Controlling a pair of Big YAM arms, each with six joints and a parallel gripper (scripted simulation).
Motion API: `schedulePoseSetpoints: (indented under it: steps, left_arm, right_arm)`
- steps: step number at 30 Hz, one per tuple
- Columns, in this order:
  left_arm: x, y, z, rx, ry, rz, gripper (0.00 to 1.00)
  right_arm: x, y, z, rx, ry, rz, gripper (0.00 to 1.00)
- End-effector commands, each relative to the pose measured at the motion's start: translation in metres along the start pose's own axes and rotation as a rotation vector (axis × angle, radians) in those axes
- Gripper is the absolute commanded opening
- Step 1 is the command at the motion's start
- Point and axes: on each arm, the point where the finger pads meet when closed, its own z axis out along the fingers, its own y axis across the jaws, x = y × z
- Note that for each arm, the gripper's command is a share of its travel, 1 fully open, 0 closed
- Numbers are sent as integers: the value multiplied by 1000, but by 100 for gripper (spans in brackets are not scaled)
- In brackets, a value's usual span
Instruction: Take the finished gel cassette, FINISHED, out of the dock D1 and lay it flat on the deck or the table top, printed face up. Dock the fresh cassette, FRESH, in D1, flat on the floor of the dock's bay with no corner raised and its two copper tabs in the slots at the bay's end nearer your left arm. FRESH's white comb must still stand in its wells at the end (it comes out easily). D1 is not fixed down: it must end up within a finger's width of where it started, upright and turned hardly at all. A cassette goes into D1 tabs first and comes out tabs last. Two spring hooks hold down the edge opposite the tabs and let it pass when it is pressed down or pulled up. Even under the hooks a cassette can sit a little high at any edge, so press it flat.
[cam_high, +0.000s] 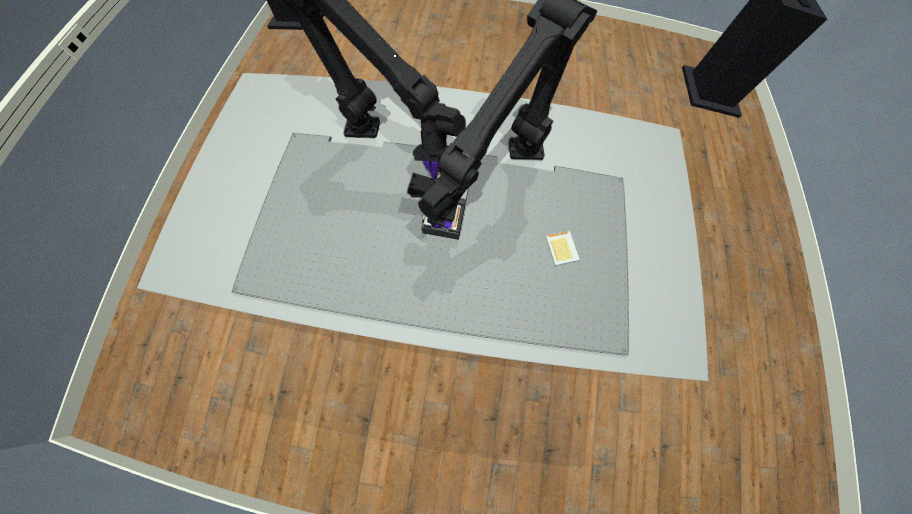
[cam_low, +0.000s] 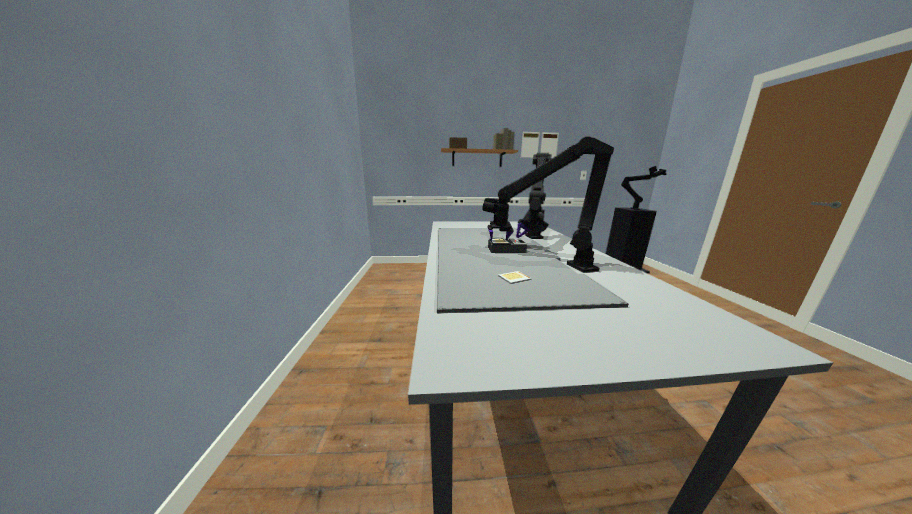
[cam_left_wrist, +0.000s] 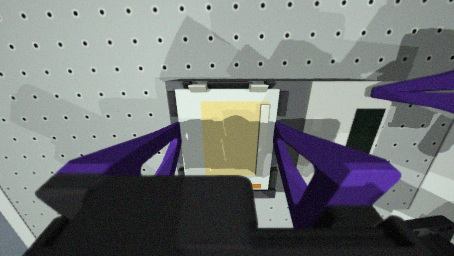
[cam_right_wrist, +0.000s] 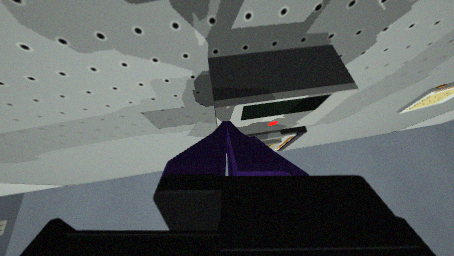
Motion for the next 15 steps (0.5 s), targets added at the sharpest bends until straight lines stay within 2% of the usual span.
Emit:
schedulePoseSetpoints:
  steps: [1,15]
  left_arm:
    - [0,0,-3,-6,2,0,0]
    - [0,0,-3,-6,2,0,0]
  right_arm:
    - [10,-17,-16,50,16,25,0]
    - [13,-18,-20,54,22,30,0]
